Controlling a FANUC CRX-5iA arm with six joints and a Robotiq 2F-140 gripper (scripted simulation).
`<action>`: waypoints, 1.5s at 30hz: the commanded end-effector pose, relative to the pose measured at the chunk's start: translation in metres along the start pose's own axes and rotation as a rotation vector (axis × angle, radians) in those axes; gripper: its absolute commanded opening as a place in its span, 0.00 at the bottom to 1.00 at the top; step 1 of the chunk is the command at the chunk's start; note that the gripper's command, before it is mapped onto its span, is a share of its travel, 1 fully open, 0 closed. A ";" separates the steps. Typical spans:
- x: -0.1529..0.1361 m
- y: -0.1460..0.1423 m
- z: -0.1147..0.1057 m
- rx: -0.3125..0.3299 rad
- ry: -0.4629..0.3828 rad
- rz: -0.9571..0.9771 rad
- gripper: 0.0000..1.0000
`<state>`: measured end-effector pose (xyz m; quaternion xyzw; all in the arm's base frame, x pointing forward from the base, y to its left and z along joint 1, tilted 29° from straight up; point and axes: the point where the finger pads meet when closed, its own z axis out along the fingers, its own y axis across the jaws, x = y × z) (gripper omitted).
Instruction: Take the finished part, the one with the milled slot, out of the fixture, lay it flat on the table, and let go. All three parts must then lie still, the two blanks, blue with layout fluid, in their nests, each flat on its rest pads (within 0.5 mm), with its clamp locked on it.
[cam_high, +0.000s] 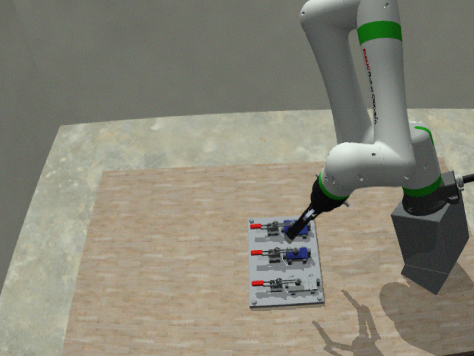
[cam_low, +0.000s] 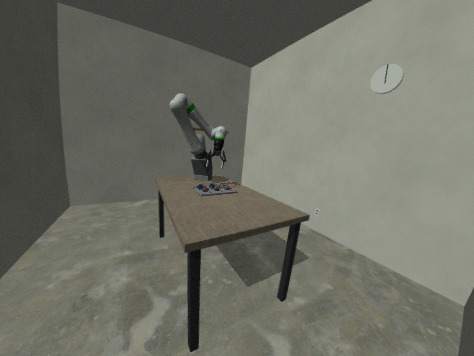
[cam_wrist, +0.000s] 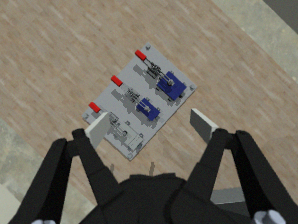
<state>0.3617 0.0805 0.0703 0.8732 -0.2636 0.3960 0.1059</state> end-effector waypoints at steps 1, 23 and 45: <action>-0.006 -0.005 -0.001 -0.005 -0.033 -0.075 1.00; -0.027 -0.024 -0.005 0.005 -0.141 -0.321 1.00; -0.039 -0.038 -0.009 0.031 -0.205 -0.469 1.00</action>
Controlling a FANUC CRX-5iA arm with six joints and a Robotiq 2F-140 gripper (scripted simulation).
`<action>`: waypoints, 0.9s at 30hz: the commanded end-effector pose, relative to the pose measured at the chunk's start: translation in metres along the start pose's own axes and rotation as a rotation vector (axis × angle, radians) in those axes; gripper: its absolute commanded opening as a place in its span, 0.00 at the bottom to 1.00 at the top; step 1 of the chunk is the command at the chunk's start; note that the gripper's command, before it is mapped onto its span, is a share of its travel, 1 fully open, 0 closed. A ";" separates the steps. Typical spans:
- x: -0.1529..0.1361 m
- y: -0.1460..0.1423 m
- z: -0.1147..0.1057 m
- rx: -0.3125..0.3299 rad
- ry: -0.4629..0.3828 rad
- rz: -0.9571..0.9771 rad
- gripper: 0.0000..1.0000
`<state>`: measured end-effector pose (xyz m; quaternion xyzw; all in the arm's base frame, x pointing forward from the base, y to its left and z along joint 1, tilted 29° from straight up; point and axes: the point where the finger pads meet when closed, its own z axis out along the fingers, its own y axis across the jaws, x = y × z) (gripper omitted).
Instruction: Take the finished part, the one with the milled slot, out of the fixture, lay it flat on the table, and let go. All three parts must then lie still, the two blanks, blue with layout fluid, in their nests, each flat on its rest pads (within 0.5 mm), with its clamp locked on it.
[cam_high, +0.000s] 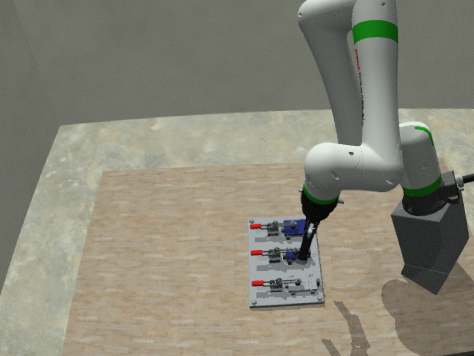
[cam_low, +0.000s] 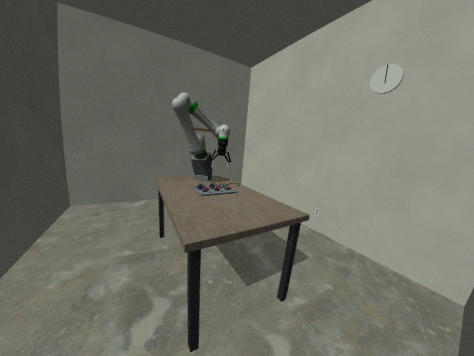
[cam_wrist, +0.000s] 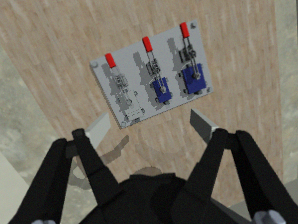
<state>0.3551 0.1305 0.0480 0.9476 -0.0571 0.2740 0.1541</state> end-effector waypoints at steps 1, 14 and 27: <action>0.000 0.000 0.000 0.000 0.000 0.000 1.00; -0.004 -0.018 -0.002 0.036 -0.048 -0.137 1.00; -0.008 -0.044 -0.007 0.101 -0.099 -0.323 1.00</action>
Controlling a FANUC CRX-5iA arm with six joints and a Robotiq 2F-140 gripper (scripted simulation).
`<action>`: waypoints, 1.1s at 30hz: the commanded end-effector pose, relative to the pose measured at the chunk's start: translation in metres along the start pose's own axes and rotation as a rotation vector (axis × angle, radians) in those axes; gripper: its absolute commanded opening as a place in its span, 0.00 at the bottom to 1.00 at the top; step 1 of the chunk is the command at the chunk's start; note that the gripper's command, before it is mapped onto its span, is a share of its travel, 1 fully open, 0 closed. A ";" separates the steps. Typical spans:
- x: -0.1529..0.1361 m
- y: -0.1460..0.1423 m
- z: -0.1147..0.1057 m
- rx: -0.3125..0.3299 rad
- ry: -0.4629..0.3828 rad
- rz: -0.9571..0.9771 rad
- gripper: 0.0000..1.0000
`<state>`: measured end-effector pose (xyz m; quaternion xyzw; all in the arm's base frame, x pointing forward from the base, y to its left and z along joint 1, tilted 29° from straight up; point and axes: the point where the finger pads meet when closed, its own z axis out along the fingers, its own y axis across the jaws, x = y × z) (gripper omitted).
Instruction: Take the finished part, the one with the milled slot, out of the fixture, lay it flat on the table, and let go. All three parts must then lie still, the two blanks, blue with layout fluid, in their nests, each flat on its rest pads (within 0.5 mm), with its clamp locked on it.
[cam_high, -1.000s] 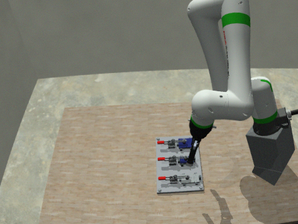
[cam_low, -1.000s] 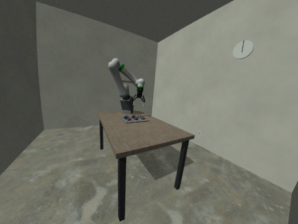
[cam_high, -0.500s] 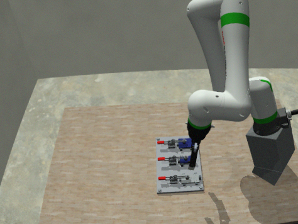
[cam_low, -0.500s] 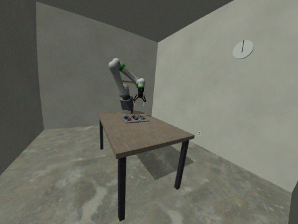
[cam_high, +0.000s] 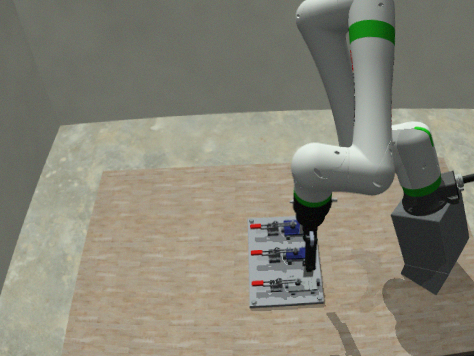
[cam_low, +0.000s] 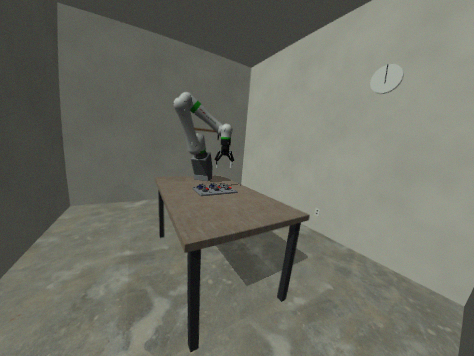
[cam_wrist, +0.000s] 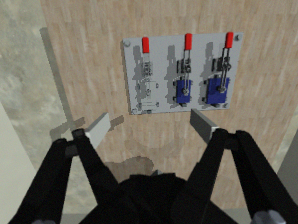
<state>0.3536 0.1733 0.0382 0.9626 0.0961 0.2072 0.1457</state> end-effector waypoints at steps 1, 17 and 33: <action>0.000 -0.002 0.000 0.005 -0.010 -0.013 1.00; 0.000 -0.002 0.000 0.005 -0.010 -0.013 0.00; 0.000 -0.002 0.000 0.005 -0.010 -0.013 0.00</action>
